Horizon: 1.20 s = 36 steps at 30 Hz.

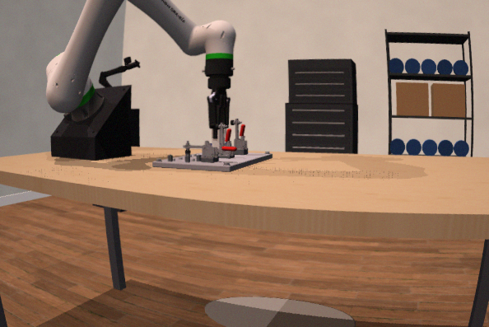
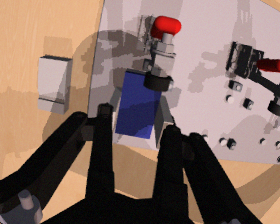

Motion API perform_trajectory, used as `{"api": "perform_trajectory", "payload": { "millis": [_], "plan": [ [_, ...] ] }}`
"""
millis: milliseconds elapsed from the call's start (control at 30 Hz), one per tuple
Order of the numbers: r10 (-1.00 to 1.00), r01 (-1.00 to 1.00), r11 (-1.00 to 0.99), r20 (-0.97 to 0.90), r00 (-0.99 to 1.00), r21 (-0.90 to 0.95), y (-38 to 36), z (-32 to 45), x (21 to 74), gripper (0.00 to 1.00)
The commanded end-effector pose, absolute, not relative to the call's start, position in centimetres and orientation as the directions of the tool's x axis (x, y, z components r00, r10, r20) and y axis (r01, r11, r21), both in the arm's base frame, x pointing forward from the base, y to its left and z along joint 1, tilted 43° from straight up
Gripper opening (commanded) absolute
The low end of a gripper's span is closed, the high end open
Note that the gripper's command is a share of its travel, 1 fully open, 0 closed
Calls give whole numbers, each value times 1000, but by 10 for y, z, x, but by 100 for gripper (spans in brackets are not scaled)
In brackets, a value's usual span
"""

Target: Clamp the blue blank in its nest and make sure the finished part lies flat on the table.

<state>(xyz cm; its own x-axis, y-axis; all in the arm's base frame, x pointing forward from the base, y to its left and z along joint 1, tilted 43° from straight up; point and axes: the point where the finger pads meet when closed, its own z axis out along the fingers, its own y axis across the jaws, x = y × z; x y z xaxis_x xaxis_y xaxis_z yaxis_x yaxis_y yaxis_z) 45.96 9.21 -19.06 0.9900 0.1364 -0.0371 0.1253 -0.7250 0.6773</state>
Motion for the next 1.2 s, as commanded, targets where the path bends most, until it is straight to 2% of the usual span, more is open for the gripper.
{"api": "perform_trajectory", "payload": {
  "millis": [0,967,1000,1167],
  "plan": [
    [137,125,-725,-37,990,677,92,-191,460,0],
    [137,125,-725,-37,990,677,88,-194,461,0],
    [137,125,-725,-37,990,677,88,-194,461,58],
    [137,125,-725,-37,990,677,88,-194,461,58]
  ]
}}
